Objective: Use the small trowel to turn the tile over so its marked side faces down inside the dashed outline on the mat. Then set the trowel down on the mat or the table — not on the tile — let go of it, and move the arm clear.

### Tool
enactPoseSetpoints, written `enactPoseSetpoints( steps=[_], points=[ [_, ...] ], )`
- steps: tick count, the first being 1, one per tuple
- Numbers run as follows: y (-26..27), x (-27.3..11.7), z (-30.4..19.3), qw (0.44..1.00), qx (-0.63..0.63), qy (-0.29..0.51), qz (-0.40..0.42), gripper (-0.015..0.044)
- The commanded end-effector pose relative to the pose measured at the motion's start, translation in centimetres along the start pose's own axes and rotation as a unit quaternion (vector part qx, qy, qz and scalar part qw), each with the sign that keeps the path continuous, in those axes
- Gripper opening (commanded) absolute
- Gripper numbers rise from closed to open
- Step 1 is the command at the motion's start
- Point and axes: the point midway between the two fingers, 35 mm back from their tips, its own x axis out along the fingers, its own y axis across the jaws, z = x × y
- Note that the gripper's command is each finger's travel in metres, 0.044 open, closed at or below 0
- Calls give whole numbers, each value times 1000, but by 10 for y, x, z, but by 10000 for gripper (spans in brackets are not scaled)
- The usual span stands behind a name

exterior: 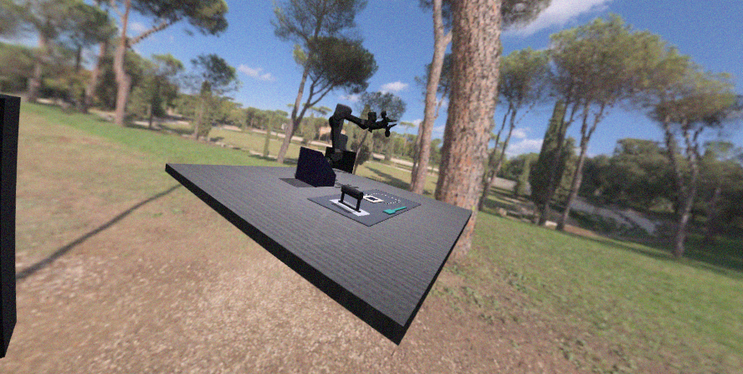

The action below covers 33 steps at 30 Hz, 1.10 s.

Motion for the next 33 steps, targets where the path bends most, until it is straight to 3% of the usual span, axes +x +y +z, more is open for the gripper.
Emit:
enactPoseSetpoints(
  steps=[1,9,13,26,33],
  points=[
    [0,0,0,1000,0,0,0,100],
    [0,0,0,1000,0,0,0,100],
    [0,0,0,1000,0,0,0,0],
    [0,0,0,1000,0,0,0,0],
    [3,2,-2,1000,-3,2,-1,179]
  ],
)
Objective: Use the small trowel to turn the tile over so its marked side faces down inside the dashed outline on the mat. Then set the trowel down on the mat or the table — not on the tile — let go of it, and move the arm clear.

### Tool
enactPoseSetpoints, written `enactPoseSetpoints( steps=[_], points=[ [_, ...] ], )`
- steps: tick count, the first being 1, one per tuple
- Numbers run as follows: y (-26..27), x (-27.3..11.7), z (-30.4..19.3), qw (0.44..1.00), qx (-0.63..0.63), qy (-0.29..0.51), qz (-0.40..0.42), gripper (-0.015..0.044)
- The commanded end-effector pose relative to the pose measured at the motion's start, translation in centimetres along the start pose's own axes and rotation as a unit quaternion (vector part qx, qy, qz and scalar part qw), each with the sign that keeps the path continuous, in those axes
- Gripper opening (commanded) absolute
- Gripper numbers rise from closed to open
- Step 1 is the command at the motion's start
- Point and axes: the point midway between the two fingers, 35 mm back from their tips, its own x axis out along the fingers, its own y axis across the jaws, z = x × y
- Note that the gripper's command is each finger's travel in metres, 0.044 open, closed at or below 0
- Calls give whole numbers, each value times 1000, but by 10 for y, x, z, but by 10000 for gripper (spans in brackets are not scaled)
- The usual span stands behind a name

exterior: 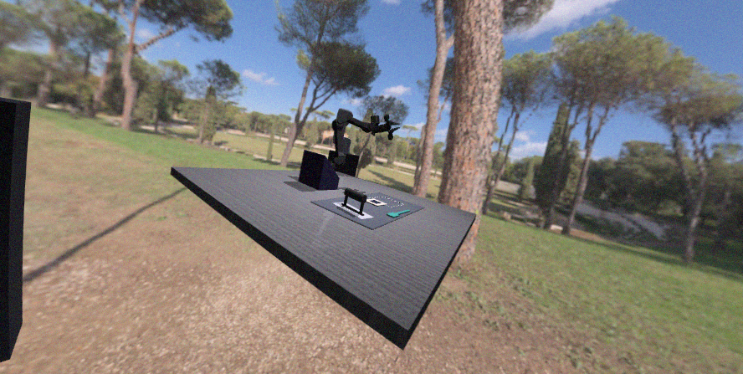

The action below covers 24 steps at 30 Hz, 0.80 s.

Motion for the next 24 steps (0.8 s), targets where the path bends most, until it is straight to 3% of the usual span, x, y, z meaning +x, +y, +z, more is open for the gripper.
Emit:
enactPoseSetpoints(
  steps=[1,4,24],
  points=[
    [7,3,-3,1000,-5,4,-2,205],
    [21,12,-10,1000,-22,13,-4,270],
    [103,98,-71,978,-181,95,46,270]
  ],
)
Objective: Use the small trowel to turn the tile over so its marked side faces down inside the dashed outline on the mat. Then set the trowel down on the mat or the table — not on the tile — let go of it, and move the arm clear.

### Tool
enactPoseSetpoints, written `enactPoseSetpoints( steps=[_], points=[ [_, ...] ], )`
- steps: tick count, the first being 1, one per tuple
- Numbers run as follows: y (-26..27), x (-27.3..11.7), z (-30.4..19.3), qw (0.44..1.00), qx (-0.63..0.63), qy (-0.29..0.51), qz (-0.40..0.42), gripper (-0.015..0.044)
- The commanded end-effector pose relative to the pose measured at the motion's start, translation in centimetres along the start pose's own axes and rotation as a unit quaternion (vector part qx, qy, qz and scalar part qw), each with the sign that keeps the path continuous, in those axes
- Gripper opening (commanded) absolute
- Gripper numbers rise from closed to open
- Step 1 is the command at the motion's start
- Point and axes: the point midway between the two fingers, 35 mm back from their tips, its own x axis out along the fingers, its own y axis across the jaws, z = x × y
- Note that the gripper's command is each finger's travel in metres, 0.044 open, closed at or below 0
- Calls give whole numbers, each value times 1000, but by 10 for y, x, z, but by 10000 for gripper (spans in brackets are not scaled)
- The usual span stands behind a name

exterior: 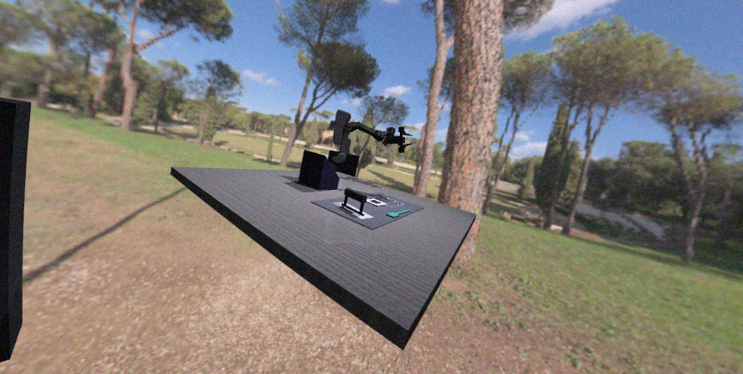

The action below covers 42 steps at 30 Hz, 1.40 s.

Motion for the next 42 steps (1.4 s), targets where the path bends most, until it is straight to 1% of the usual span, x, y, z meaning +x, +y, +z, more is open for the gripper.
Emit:
enactPoseSetpoints(
  steps=[1,12,22,34,42],
  points=[
    [11,22,-12,999,-28,25,5,270],
    [58,82,-68,988,-88,102,70,270],
    [89,121,-151,960,-137,196,144,270],
    [113,155,-253,919,-135,296,221,270],
    [131,157,-325,883,-79,372,276,270]
  ],
)
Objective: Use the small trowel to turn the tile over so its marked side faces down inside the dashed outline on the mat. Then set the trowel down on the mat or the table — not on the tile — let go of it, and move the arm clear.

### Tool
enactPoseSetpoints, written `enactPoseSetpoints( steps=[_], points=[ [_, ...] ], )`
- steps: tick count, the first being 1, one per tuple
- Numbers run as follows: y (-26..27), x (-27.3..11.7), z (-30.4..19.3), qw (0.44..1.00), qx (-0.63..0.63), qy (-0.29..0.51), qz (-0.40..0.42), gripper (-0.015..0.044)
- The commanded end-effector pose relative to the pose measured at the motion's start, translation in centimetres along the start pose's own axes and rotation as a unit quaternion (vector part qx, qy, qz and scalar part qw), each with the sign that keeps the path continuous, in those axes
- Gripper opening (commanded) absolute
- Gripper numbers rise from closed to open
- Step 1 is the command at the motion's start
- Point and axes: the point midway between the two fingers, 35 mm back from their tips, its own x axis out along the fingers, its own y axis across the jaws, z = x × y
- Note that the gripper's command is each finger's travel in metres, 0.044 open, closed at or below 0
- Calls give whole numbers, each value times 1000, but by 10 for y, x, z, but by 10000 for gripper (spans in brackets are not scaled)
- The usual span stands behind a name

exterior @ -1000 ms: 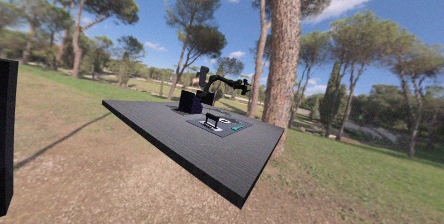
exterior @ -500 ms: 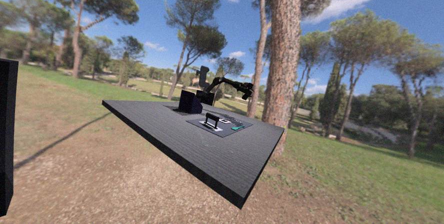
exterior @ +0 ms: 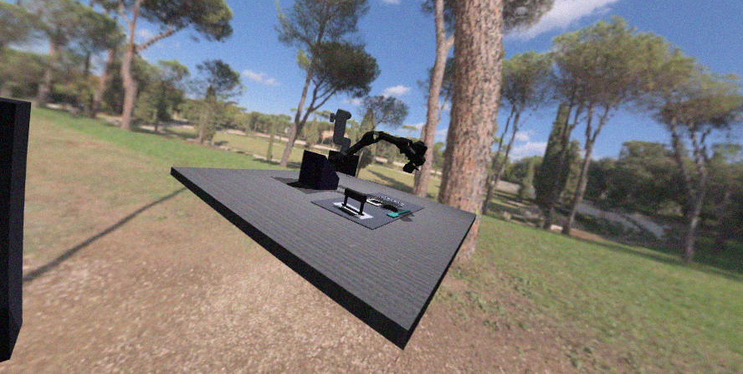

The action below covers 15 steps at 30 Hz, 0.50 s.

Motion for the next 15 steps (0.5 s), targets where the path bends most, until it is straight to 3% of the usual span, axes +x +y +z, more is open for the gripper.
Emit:
enactPoseSetpoints(
  steps=[1,15],
  points=[
    [5,24,-22,999,27,28,37,270],
    [27,95,-110,972,101,123,173,270]
  ],
)
